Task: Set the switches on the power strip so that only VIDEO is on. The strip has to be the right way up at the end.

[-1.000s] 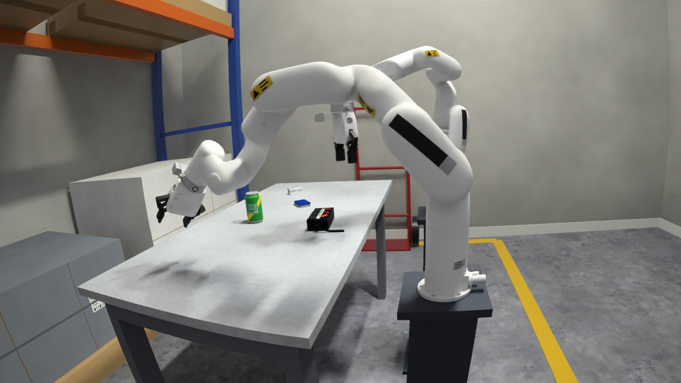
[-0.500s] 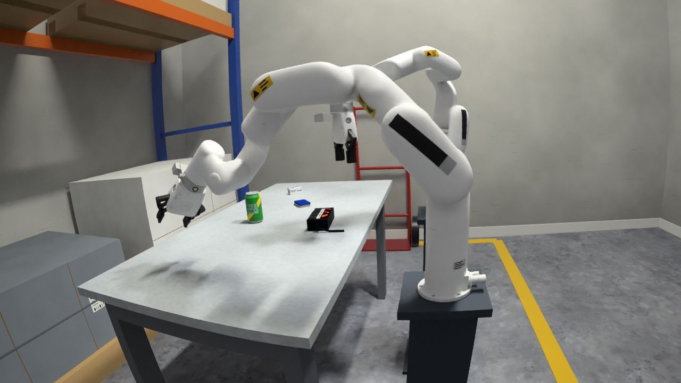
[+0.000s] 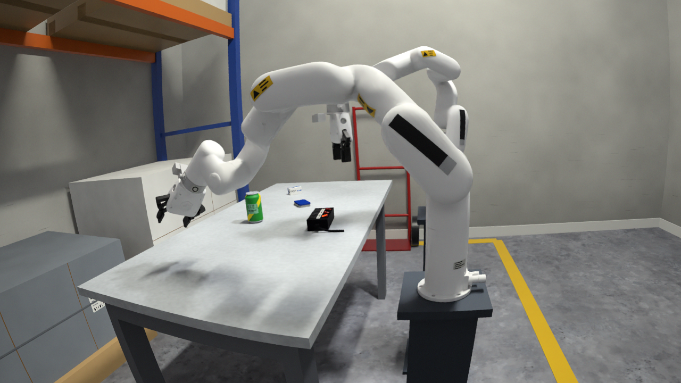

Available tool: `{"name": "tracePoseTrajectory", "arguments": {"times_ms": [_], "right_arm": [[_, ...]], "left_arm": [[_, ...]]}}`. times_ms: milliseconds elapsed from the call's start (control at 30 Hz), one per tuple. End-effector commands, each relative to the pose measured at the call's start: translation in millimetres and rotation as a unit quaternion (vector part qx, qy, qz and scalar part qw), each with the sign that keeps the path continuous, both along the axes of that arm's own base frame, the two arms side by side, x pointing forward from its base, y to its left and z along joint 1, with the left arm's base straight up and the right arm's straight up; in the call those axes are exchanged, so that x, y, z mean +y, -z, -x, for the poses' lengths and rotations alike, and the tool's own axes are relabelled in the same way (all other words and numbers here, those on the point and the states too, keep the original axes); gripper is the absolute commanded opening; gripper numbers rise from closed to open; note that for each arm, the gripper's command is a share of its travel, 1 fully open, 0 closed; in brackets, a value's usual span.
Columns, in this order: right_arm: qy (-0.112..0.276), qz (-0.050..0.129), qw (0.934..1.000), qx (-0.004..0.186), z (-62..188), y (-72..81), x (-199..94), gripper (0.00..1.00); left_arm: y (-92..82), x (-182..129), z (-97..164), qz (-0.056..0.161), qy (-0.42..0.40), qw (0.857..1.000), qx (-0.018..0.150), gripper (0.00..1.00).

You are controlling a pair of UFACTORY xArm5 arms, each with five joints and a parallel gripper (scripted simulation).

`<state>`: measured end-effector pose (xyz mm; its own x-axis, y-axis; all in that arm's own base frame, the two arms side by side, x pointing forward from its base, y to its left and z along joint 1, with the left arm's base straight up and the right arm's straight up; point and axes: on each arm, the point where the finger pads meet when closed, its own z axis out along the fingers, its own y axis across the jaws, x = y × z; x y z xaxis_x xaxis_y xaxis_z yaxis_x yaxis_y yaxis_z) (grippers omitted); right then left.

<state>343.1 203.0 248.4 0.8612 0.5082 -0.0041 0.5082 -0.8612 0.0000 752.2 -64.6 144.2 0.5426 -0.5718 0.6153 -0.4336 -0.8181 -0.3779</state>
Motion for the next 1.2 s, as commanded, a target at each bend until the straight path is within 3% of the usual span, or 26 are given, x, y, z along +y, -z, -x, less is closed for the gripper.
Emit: {"name": "tracePoseTrajectory", "arguments": {"times_ms": [0, 267, 533, 600, 867, 1100, 1167], "right_arm": [[0.024, -0.001, 0.9997, -0.002, -11, -1.6, -17, 1.0], [0.084, -0.001, 0.9965, -0.002, -31, -1.6, -60, 1.0], [0.171, -0.001, 0.9852, -0.002, -50, -1.6, -128, 1.0], [0.171, -0.001, 0.9852, -0.002, -50, -1.6, -128, 1.0], [0.275, -0.001, 0.9615, -0.002, -57, -1.6, -212, 1.0], [0.372, 0.0, 0.9281, -0.002, -46, -1.6, -294, 1.0], [0.372, 0.0, 0.9281, -0.002, -46, -1.6, -294, 1.0]], "left_arm": [[-3.4, 0, -1, 0.0, 0.0, 1.0, -0.003, 1.0], [-3.4, 0, -1, 0.0, 0.0, 1.0, -0.003, 1.0], [-3.4, 0, -1, 0.0, 0.0, 1.0, -0.003, 1.0], [-3.4, 0, -1, 0.0, 0.0, 1.0, -0.003, 1.0], [-3.4, 0, -1, 0.0, 0.0, 1.0, -0.003, 1.0], [-3.4, 0, -1, 0.0, 0.0, 1.0, -0.003, 1.0], [-3.4, 0, -1, 0.0, 0.0, 1.0, -0.003, 1.0]]}}
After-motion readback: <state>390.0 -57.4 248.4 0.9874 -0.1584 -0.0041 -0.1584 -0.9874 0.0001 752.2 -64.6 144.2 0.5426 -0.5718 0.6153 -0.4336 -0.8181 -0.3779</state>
